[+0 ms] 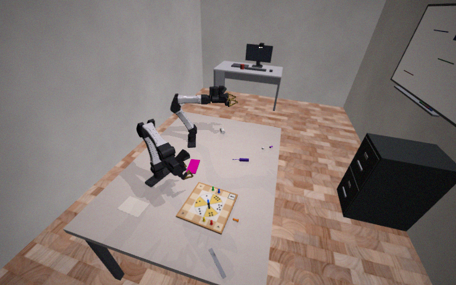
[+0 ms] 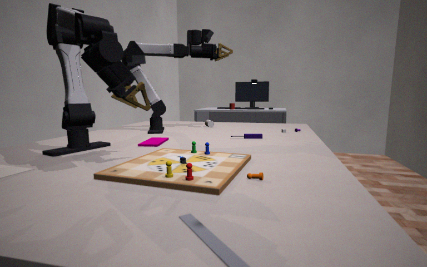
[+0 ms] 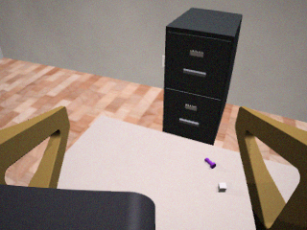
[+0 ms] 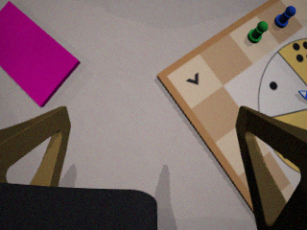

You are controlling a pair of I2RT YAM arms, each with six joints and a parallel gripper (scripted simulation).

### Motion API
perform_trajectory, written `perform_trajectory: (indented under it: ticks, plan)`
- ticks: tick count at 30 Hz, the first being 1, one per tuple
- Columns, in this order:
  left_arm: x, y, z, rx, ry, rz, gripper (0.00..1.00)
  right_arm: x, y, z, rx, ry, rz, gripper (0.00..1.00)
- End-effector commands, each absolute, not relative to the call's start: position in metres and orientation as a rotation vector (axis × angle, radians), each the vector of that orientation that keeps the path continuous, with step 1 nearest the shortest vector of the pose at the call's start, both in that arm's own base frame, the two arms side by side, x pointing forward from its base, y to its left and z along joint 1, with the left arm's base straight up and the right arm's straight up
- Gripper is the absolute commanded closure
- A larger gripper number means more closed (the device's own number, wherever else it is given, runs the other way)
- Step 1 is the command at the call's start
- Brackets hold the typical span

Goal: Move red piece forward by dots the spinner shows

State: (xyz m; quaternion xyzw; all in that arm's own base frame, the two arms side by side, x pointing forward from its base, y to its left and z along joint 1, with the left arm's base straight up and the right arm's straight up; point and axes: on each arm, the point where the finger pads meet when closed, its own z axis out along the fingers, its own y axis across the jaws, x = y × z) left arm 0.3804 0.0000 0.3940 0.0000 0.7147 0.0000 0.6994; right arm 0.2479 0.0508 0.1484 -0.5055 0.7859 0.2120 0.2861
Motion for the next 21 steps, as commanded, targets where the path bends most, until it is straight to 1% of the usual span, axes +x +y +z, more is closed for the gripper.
perform_trajectory:
  ticks: [1, 18, 19, 21]
  plan:
    - [0.3796, 0.0000, 0.3981, 0.000, 1.582, 0.000, 0.00, 0.2488, 0.0507, 0.1501, -1.352, 2.095, 0.560, 0.00]
    - [0.3796, 0.0000, 0.3981, 0.000, 1.582, 0.000, 0.00, 0.2488, 0.0507, 0.1501, -1.352, 2.095, 0.560, 0.00]
    - [0.3796, 0.0000, 0.3981, 0.000, 1.582, 0.000, 0.00, 0.2488, 0.0507, 0.1501, -1.352, 2.095, 0.560, 0.73]
    - [0.3796, 0.0000, 0.3981, 0.000, 1.582, 0.000, 0.00, 0.2488, 0.0507, 0.1501, -1.352, 2.095, 0.560, 0.73]
